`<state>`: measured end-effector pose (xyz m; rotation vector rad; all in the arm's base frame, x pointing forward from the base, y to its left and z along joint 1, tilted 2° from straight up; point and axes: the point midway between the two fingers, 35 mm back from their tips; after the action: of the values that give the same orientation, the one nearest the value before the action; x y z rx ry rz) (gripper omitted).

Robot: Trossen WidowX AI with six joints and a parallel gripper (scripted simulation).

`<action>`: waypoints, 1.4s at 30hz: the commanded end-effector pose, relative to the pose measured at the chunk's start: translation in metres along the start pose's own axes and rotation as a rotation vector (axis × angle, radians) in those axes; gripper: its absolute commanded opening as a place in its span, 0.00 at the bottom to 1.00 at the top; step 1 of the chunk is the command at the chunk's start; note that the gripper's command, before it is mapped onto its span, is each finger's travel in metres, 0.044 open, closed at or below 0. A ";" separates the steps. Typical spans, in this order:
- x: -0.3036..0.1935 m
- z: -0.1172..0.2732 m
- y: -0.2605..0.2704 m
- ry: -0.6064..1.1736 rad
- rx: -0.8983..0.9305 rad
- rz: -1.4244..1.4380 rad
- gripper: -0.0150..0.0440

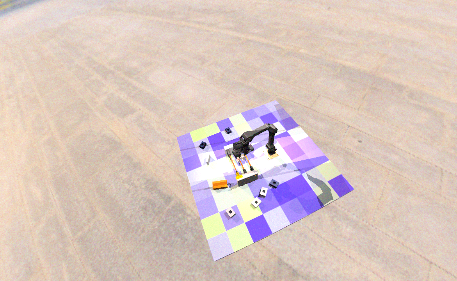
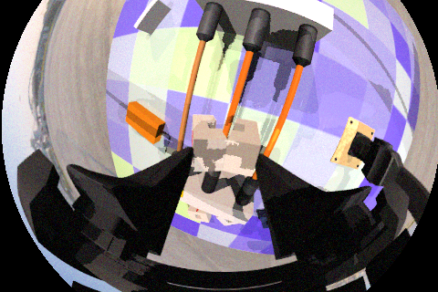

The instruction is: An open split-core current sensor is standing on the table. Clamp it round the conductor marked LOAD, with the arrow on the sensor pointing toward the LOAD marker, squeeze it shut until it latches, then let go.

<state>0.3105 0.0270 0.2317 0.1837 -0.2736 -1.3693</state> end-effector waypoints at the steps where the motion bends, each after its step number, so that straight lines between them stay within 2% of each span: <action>1: 0.004 -0.006 0.017 0.002 0.009 -0.048 0.25; 10: 0.016 -0.024 0.054 0.000 0.020 -0.152 0.25; 42: 0.016 -0.072 0.056 0.000 0.022 -0.154 0.25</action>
<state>0.3856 0.0190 0.1843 0.2218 -0.2815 -1.5162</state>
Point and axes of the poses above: the point midway between the two fingers, 35 mm back from their tips, its own z axis back along the fingers, its own y axis across the jaws, x = y × z, and after that the axes turned 4 degrees about z, right-handed
